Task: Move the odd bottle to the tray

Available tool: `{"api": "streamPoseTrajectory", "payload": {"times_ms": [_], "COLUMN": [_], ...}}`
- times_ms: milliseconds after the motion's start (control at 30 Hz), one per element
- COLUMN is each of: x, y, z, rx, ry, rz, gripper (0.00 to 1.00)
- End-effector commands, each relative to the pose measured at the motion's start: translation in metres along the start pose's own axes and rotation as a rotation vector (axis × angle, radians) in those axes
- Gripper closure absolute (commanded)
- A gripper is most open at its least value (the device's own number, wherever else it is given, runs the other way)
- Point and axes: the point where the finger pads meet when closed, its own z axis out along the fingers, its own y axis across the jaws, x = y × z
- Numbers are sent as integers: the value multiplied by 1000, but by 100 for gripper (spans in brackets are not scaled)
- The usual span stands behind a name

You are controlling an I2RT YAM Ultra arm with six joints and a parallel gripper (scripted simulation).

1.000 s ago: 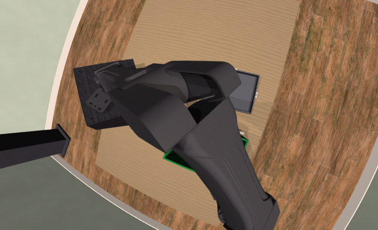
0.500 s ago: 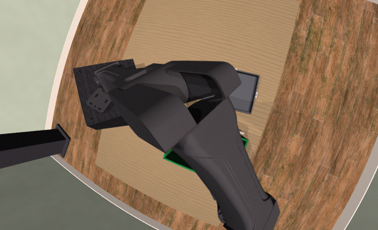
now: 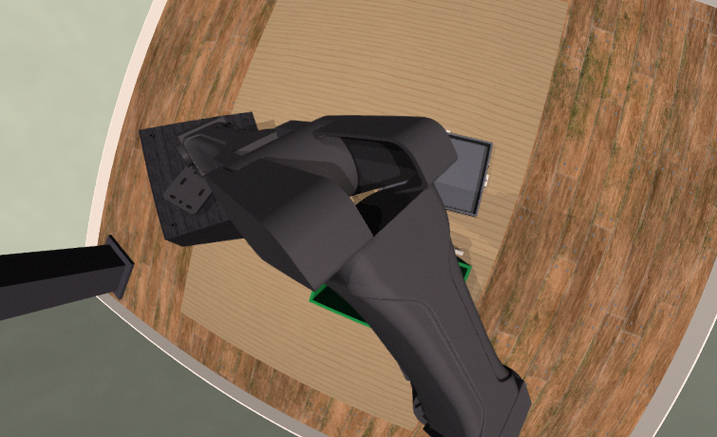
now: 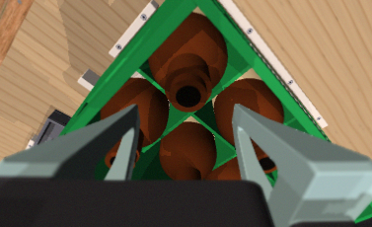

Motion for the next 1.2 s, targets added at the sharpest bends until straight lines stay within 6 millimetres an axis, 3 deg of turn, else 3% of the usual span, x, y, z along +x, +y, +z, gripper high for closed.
{"api": "streamPoseTrajectory", "payload": {"times_ms": [0,1167], "x": [-2,-5], "y": [-7,-10], "z": [-4,-3], "rx": [7,6], "ry": [-12,-13], "rz": [16,13], "gripper": [39,39]}}
